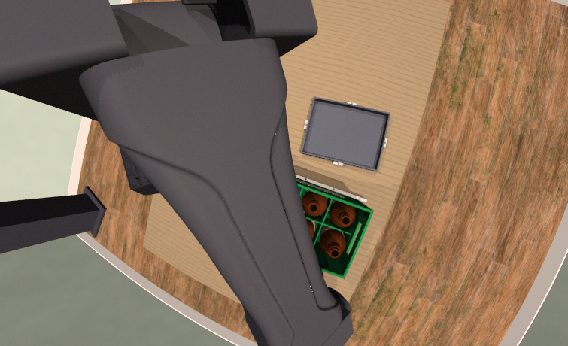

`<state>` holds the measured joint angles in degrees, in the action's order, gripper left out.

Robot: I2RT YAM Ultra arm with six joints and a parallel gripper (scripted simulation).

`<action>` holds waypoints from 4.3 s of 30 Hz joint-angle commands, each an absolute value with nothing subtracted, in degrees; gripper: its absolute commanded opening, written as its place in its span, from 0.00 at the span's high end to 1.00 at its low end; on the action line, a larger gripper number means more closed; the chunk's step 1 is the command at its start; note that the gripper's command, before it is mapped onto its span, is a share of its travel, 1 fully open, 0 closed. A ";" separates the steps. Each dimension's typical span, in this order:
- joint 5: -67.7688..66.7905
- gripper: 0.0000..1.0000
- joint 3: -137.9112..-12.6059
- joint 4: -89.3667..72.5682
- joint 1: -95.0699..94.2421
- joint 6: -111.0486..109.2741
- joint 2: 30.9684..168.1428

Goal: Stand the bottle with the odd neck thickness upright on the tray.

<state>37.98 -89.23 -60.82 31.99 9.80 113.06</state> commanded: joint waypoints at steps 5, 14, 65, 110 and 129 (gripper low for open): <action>37.89 1.00 -90.76 -60.23 33.07 6.34 111.13; 37.93 0.39 -90.77 -60.24 33.08 6.29 111.15; 37.80 0.39 -87.84 -58.37 32.23 7.67 111.74; 37.23 0.39 -83.85 -49.78 28.87 11.71 114.63; 37.23 0.39 -83.80 -50.25 28.84 11.59 114.64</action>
